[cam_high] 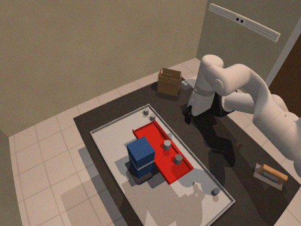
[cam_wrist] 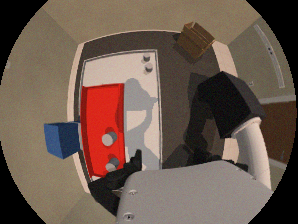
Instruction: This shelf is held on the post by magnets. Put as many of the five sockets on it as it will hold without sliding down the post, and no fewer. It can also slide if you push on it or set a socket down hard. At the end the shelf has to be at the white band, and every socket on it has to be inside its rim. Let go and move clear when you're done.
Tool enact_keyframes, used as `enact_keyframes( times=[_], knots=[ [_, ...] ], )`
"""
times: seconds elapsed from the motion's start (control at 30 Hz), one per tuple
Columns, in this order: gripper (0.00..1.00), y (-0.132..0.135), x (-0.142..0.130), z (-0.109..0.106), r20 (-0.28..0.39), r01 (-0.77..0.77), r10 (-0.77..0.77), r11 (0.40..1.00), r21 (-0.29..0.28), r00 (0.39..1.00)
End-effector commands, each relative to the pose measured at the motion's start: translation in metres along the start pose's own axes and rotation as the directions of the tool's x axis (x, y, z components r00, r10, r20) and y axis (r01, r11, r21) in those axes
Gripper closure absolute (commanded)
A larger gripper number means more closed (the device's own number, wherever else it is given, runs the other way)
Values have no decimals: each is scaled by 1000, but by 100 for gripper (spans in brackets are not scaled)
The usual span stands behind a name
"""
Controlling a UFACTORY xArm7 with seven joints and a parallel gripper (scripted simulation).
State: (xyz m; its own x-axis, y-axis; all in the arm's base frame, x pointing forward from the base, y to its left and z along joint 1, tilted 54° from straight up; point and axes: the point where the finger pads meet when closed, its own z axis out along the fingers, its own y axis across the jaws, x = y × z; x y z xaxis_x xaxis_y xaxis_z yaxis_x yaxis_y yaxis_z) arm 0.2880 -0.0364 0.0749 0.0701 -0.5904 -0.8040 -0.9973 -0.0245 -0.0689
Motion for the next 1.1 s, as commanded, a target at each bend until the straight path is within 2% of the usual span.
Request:
enact_keyframes(
  times=[0.0,0.03,0.07,0.2,0.23,0.33,0.4,0.43,0.47,0.5,0.57,0.6,0.67,0.7,0.77,0.8,0.87,0.9,0.93,0.97,1.07],
  knots=[
    [0,-1,0,-1,-1,2,-2,1000,1,1000],
    [0,-1,0,-1,-1,2,-2,1000,1,1000],
    [39,-1,1,-1,-2,2,-2,1000,1,1000],
    [39,-4,9,-4,-18,4,-4,1000,-1,1000],
    [39,-7,19,-7,-36,6,-6,1000,-3,999],
    [39,-16,76,-19,-109,9,-12,1000,-25,994],
    [39,-16,76,-19,-109,9,-12,1000,-25,994],
    [39,-17,103,-21,-126,8,-13,999,-37,992],
    [39,-17,103,-21,-126,8,-13,999,-37,992],
    [39,-14,133,-20,-134,7,-13,999,-48,991],
    [39,-14,133,-20,-134,7,-13,999,-48,991],
    [39,-9,163,-15,-130,4,-12,998,-56,991],
    [39,-9,163,-15,-130,4,-12,998,-56,991],
    [39,-1,193,-8,-117,3,-10,998,-58,993],
    [39,-1,193,-8,-117,3,-10,998,-58,993],
    [39,9,219,3,-96,2,-7,999,-55,995],
    [39,9,219,3,-96,2,-7,999,-55,995],
    [39,19,242,14,-72,2,-5,999,-45,997],
    [39,19,242,14,-72,2,-5,999,-45,997],
    [39,28,259,25,-49,2,-4,999,-33,999],
    [39,36,272,35,-29,2,-3,1000,-20,1000]
  ],
)
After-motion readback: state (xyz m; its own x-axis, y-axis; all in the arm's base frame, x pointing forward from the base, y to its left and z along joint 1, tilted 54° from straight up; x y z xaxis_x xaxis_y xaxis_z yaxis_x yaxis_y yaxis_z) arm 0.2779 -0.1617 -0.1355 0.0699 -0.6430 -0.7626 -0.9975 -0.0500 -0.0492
